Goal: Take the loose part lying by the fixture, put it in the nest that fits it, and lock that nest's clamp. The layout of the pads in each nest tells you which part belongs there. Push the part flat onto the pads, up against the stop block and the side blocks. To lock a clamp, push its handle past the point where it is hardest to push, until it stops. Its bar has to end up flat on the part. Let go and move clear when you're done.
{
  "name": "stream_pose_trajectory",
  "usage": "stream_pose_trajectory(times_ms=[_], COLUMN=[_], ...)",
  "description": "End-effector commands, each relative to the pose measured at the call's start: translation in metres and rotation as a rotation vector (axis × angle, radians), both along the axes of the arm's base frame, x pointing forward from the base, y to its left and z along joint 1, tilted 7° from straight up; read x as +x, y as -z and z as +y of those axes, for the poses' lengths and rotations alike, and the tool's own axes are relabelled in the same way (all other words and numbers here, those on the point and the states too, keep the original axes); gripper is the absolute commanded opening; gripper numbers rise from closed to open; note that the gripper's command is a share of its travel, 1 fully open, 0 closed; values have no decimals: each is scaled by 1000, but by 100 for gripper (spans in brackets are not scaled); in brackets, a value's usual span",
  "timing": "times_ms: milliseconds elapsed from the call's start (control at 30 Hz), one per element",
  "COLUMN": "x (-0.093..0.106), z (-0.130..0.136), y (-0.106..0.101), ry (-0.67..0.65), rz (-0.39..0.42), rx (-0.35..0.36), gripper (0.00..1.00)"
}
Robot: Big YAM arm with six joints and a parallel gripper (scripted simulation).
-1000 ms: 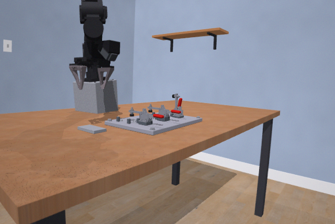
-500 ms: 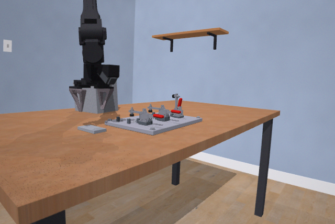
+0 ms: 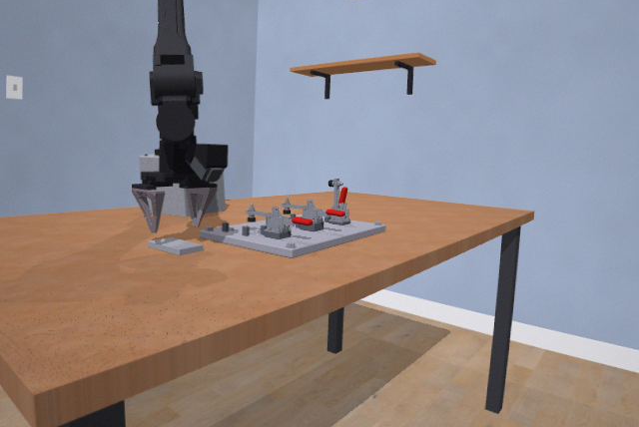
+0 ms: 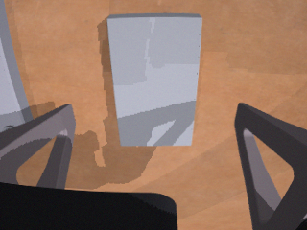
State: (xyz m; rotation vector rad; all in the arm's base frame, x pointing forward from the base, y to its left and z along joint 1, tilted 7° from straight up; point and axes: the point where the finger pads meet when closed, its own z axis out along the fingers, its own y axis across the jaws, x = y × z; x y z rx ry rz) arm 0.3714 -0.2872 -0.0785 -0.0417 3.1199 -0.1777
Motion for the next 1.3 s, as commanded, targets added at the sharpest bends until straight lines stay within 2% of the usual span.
stream_pose_trajectory(times_ms=[0, 167, 1267], x=[-1, -3, -2], z=[-6, -5, -6], y=[-1, 7, 7], ry=[5, 4, 4], rz=[-11, 3, -1], rx=[-6, 4, 1], gripper=[92, 92, 92])
